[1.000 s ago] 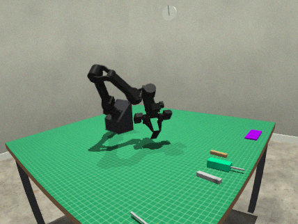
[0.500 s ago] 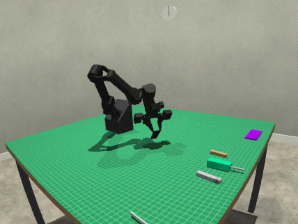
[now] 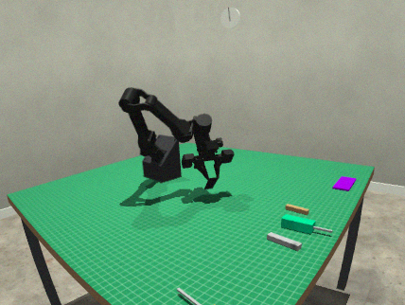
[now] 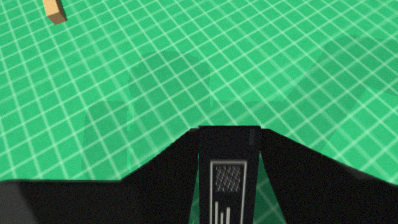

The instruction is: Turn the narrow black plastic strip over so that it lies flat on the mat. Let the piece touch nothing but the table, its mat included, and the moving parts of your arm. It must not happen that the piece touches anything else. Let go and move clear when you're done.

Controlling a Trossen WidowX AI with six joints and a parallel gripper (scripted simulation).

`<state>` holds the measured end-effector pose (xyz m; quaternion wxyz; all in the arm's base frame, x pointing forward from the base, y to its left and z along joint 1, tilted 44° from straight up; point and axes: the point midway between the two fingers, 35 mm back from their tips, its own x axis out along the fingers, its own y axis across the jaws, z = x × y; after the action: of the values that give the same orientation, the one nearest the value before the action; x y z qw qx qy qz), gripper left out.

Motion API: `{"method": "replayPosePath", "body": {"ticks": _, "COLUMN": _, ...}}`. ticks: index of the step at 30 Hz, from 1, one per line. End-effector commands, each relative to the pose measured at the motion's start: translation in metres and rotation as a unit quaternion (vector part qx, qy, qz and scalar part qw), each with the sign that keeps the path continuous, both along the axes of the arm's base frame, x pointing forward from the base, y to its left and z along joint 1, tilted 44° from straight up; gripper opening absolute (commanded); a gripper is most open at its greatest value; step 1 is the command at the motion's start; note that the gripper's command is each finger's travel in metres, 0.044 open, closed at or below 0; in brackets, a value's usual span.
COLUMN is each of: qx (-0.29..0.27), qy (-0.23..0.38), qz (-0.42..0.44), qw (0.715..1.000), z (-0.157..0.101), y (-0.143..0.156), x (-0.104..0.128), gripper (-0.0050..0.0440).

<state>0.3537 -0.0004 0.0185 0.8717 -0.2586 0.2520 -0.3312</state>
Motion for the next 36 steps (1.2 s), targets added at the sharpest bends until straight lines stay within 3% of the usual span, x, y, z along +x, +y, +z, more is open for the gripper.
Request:
{"method": "replayPosePath", "body": {"ticks": 1, "qx": 0.007, "qy": -0.016, "qz": 0.000, "qw": 1.000, "z": 0.0084, "y": 0.0028, "x": 0.0049, "gripper": 0.0162}}
{"method": "replayPosePath", "body": {"ticks": 36, "qx": 0.021, "qy": -0.002, "qz": -0.017, "qw": 1.000, "z": 0.0102, "y": 0.0072, "x": 0.0016, "gripper": 0.0163}}
